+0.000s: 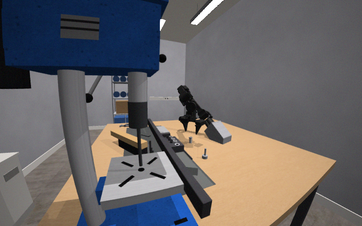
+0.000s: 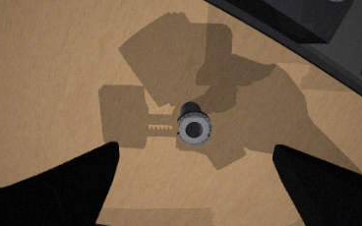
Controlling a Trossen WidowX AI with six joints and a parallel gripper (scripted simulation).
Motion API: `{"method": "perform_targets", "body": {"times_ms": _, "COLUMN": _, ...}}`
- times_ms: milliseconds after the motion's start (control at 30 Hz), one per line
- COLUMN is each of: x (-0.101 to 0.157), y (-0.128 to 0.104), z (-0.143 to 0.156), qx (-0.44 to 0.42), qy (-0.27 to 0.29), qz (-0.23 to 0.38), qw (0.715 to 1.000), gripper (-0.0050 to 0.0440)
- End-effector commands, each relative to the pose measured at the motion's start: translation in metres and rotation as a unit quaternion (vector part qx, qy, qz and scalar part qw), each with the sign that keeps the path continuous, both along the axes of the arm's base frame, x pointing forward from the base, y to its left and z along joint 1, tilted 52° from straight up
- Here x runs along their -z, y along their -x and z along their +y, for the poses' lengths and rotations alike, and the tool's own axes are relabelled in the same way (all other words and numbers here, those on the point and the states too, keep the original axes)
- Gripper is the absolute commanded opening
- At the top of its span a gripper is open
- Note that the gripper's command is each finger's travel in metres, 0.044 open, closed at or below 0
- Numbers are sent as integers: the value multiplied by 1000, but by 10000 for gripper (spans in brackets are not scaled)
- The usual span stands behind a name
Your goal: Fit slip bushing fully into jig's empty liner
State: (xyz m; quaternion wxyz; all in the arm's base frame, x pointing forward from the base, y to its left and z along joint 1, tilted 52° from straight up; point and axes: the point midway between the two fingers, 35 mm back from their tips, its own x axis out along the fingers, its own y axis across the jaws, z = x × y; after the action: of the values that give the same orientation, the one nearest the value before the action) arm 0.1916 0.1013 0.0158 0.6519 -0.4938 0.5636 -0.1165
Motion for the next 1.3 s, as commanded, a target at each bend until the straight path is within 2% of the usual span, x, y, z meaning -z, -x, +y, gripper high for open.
{"method": "perform_targets", "body": {"times_ms": 0, "x": 5, "y": -3, "z": -6, "qx": 0, "qy": 2, "qz": 0, "qw": 1000, "gripper": 440}}
{"method": "perform_targets", "body": {"times_ms": 833, "x": 23, "y": -12, "z": -29, "qx": 0, "qy": 3, "qz": -1, "qw": 1000, "gripper": 440}}
{"method": "perform_targets", "body": {"times_ms": 1167, "x": 19, "y": -13, "z": -23, "qx": 0, "qy": -4, "qz": -4, "qw": 1000, "gripper": 200}}
{"method": "perform_targets", "body": {"times_ms": 1233, "x": 19, "y": -13, "z": -23, "qx": 0, "qy": -4, "qz": -4, "qw": 1000, "gripper": 200}}
{"method": "perform_targets", "body": {"times_ms": 1267, "x": 19, "y": -13, "z": -23, "qx": 0, "qy": -4, "qz": -4, "qw": 1000, "gripper": 176}}
